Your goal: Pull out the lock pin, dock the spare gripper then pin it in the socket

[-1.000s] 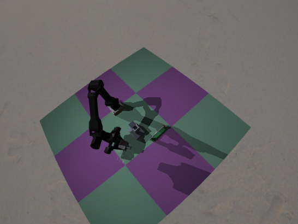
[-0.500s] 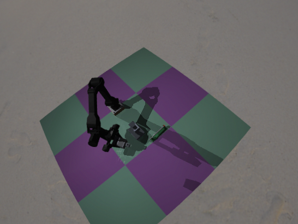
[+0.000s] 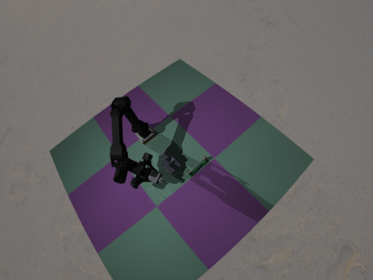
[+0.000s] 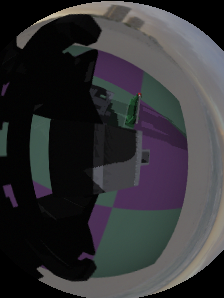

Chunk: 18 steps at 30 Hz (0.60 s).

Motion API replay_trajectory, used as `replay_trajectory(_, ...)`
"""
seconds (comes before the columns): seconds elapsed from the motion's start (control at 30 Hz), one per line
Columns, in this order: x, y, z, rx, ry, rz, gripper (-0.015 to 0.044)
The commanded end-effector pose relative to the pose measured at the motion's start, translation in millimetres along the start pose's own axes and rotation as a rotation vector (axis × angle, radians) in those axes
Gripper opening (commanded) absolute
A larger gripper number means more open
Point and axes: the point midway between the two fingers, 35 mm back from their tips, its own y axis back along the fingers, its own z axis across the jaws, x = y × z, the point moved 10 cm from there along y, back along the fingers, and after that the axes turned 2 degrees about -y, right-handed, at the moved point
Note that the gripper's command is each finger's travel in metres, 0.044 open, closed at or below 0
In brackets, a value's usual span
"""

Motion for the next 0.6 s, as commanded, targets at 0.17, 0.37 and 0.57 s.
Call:
replay_trajectory(0.17, -13, 0, 9, -0.042, -0.200, 0.028, 0.0000)
replay_trajectory(0.37, -19, -1, 15, -0.068, -0.351, 0.062, 0.0000)
replay_trajectory(0.57, -25, -2, 22, -0.089, -0.502, 0.101, 0.0000)
